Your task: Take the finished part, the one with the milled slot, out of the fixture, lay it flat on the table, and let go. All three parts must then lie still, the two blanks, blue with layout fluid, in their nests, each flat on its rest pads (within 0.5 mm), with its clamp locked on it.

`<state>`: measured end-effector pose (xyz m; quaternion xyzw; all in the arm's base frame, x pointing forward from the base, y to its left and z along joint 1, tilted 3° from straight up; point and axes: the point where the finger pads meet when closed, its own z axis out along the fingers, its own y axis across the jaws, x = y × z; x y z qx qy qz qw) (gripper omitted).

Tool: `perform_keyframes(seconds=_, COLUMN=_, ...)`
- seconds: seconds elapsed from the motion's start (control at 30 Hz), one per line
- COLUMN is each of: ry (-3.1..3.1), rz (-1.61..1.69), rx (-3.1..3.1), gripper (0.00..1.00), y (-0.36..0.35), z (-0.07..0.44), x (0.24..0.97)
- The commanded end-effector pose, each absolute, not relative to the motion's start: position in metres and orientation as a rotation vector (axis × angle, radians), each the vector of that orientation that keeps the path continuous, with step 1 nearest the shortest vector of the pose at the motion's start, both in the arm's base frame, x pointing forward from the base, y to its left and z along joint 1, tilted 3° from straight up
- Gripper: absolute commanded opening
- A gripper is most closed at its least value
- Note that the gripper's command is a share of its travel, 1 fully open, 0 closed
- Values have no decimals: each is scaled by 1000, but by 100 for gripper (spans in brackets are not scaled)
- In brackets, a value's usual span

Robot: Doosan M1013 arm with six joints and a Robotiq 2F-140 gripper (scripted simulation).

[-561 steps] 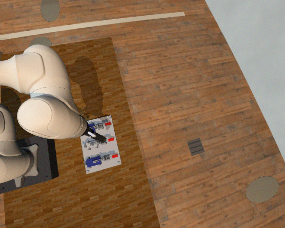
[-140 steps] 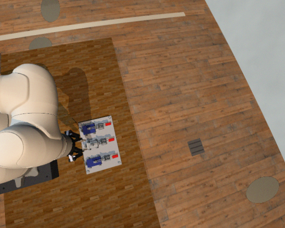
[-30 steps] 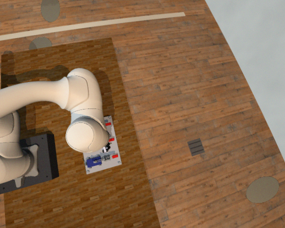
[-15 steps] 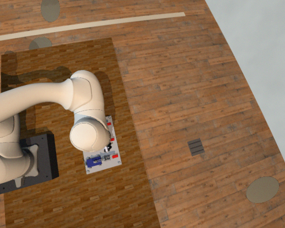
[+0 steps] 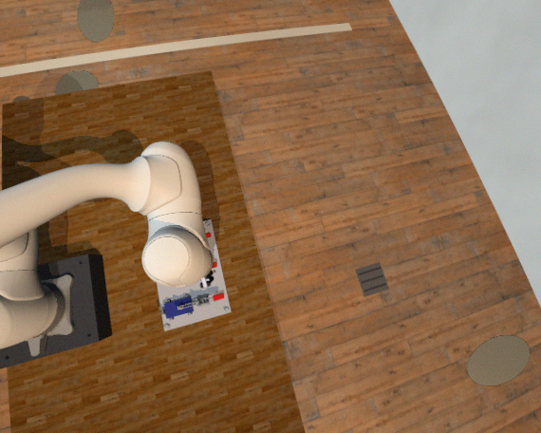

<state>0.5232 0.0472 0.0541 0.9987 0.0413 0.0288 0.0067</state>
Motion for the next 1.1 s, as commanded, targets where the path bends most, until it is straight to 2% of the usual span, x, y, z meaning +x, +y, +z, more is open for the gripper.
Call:
perform_keyframes(seconds=0.0, ry=126, rz=84, rx=3123, gripper=28, y=46, z=46, x=520)
perform_keyframes(seconds=1.07, ry=130, rz=83, rx=3120, gripper=28, y=45, z=43, x=520)
